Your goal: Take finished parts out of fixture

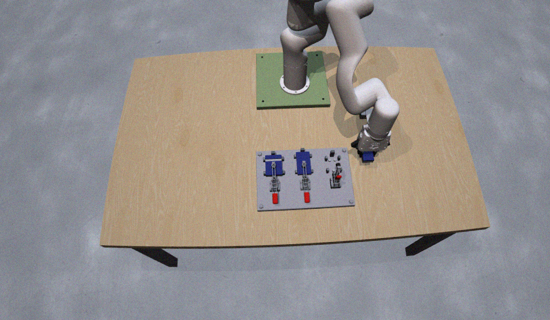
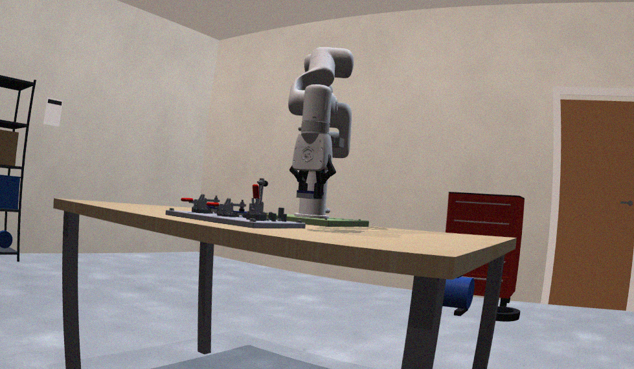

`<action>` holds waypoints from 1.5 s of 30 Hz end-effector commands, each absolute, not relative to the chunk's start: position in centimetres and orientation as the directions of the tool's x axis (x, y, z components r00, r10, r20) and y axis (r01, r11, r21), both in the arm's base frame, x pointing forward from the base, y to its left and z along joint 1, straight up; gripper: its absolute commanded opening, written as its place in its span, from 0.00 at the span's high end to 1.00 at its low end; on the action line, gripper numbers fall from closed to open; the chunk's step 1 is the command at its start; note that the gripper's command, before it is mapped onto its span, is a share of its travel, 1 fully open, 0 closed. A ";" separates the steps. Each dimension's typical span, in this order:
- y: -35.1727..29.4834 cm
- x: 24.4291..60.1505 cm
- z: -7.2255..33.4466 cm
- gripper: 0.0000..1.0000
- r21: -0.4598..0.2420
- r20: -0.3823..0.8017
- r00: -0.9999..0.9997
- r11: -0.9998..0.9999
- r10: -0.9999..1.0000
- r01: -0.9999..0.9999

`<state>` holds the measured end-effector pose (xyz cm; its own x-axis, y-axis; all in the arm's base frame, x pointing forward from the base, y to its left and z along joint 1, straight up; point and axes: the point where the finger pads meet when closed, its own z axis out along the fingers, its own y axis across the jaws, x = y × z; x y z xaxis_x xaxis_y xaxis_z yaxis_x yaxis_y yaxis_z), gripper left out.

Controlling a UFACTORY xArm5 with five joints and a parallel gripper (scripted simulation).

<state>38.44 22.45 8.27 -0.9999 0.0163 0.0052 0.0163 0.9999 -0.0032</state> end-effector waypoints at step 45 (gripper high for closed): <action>22.5 38.6 0.8 1.00 -0.001 0.002 -1.000 1.000 0.016 0.016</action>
<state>38.42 22.44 0.75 -0.9999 0.0163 0.0054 0.0163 0.9999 -0.0033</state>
